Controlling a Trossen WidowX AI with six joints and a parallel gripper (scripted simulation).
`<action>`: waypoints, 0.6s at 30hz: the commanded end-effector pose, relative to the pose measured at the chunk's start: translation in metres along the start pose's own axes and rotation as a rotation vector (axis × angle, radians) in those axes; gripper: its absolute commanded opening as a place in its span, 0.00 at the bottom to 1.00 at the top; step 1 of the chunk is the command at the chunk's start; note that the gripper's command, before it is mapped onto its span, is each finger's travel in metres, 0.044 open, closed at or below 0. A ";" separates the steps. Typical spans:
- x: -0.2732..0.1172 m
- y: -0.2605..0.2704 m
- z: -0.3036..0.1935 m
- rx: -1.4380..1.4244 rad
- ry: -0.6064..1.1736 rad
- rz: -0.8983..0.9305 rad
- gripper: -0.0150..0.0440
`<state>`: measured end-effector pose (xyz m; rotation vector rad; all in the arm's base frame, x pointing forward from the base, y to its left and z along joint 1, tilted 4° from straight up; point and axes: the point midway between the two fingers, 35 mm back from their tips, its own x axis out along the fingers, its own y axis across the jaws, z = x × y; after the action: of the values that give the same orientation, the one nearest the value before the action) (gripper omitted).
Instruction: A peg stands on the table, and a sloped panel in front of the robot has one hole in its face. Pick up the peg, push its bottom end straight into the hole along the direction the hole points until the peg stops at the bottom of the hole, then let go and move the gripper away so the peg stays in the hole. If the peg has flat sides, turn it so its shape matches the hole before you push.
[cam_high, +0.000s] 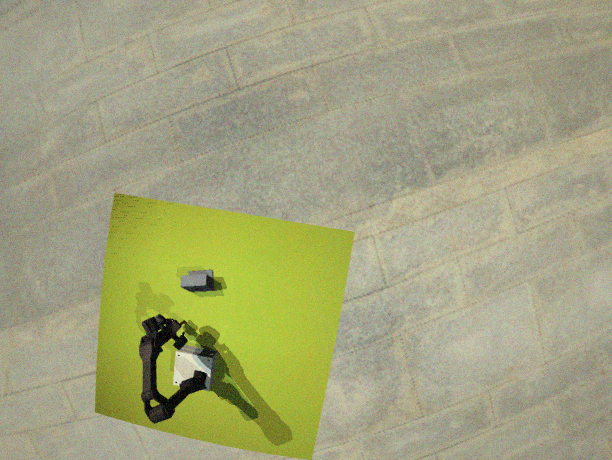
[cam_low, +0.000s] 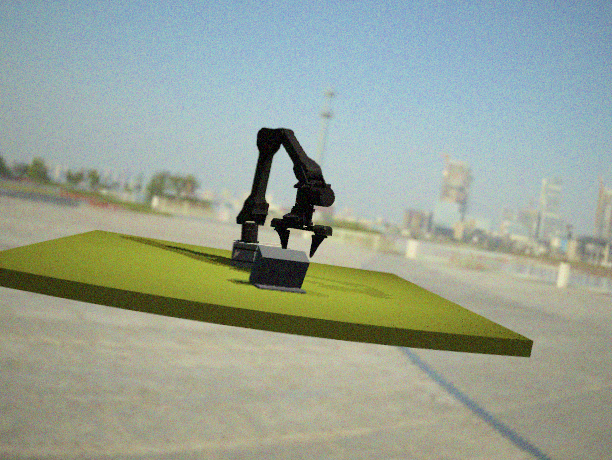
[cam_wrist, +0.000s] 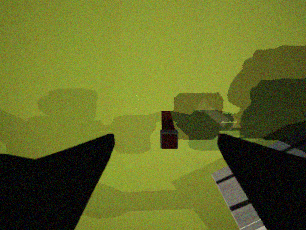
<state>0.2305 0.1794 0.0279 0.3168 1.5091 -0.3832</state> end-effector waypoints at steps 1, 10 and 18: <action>0.008 -0.002 0.000 -0.003 -0.001 -0.008 1.00; 0.022 -0.002 -0.001 -0.003 -0.001 -0.008 1.00; 0.035 -0.003 -0.001 -0.003 -0.001 -0.008 1.00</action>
<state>0.2302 0.1775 -0.0013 0.3166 1.5091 -0.3834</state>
